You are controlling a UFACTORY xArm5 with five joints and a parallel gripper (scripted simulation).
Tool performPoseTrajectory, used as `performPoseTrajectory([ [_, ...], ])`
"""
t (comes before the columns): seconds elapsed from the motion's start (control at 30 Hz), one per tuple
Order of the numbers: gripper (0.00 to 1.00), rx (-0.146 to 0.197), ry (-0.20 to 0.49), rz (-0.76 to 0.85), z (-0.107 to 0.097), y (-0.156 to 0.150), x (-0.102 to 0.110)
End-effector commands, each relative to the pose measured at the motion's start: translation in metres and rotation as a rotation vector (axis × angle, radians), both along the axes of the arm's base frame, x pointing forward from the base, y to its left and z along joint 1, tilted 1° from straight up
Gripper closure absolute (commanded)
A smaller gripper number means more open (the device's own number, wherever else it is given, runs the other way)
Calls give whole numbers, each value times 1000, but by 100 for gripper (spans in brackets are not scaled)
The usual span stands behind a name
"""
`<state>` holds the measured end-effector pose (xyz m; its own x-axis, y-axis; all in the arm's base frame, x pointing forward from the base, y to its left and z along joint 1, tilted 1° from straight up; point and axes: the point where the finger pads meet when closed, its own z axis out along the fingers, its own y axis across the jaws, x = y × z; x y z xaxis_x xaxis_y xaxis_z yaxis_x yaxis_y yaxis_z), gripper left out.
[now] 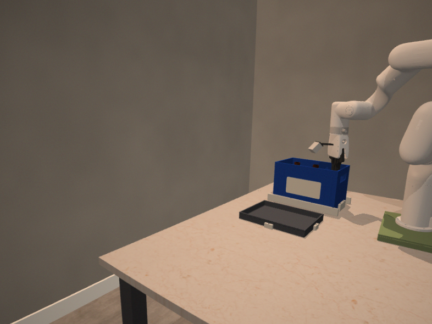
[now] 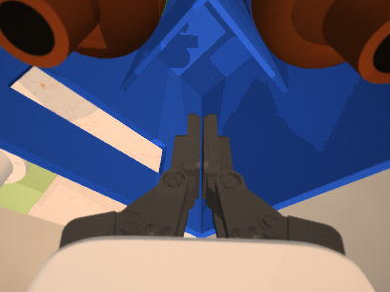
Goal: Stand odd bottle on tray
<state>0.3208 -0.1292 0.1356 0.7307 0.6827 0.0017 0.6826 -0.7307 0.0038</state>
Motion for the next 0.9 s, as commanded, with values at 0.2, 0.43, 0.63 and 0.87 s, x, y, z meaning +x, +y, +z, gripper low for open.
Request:
performPoseTrajectory([
  [0.2, 100, -1, -3, 0, 1, 0, 1],
  [0.43, 100, -1, -3, 0, 1, 0, 1],
  [0.63, 100, -1, -3, 0, 1, 0, 1],
  [0.87, 35, -1, -3, 0, 1, 0, 1],
])
